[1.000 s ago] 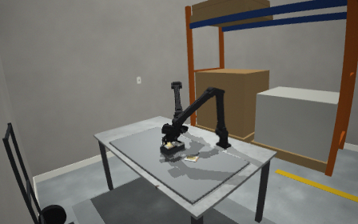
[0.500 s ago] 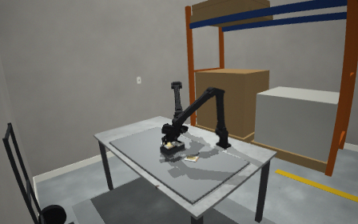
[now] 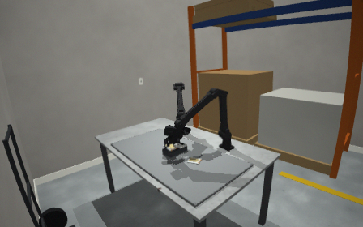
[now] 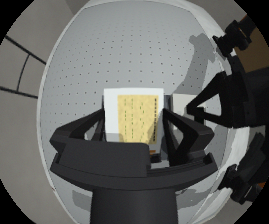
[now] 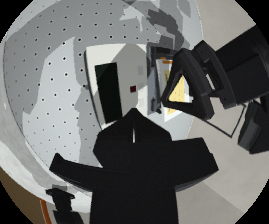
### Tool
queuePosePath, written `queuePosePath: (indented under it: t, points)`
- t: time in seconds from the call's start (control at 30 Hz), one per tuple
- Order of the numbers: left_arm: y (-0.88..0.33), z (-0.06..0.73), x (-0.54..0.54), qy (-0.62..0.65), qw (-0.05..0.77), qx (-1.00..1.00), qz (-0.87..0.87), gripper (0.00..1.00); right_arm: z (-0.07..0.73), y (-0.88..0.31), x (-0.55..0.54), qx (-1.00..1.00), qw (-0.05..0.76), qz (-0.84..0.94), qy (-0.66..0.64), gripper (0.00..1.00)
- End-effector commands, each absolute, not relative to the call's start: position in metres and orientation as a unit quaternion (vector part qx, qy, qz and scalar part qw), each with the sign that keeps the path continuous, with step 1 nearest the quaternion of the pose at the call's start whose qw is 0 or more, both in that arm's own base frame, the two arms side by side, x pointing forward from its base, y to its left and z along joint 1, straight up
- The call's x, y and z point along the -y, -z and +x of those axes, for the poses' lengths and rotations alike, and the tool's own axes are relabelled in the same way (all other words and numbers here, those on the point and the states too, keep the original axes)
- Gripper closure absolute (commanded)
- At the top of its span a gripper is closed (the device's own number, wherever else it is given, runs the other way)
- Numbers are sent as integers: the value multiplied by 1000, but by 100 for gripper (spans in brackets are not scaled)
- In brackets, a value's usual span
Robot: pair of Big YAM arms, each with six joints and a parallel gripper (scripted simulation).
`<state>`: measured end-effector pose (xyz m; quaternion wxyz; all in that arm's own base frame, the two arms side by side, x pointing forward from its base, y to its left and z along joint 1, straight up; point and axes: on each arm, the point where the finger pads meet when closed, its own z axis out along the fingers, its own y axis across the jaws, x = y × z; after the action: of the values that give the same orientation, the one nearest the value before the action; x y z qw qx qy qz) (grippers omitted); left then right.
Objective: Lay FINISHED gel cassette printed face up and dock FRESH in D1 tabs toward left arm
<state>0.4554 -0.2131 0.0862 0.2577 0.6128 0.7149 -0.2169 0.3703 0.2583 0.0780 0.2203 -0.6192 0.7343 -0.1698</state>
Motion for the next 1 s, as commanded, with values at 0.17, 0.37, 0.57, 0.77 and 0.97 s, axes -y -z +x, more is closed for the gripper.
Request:
queuePosePath:
  t: [0.17, 0.37, 0.57, 0.77, 0.97]
  points:
    - [-102, 475, 224, 211, 275, -707, 616, 100, 349, -25, -239, -737, 158, -637, 163, 100]
    - [-106, 475, 224, 211, 276, -707, 616, 100, 349, -25, -239, -737, 158, -637, 163, 100]
    - [-106, 475, 224, 211, 276, -707, 616, 100, 349, -25, -239, -737, 158, -637, 163, 100]
    - [-106, 475, 224, 211, 276, -707, 616, 100, 349, -25, -239, -737, 158, -637, 163, 100]
    - [-110, 475, 224, 211, 277, -706, 616, 100, 349, -25, -239, -737, 158, -637, 163, 100]
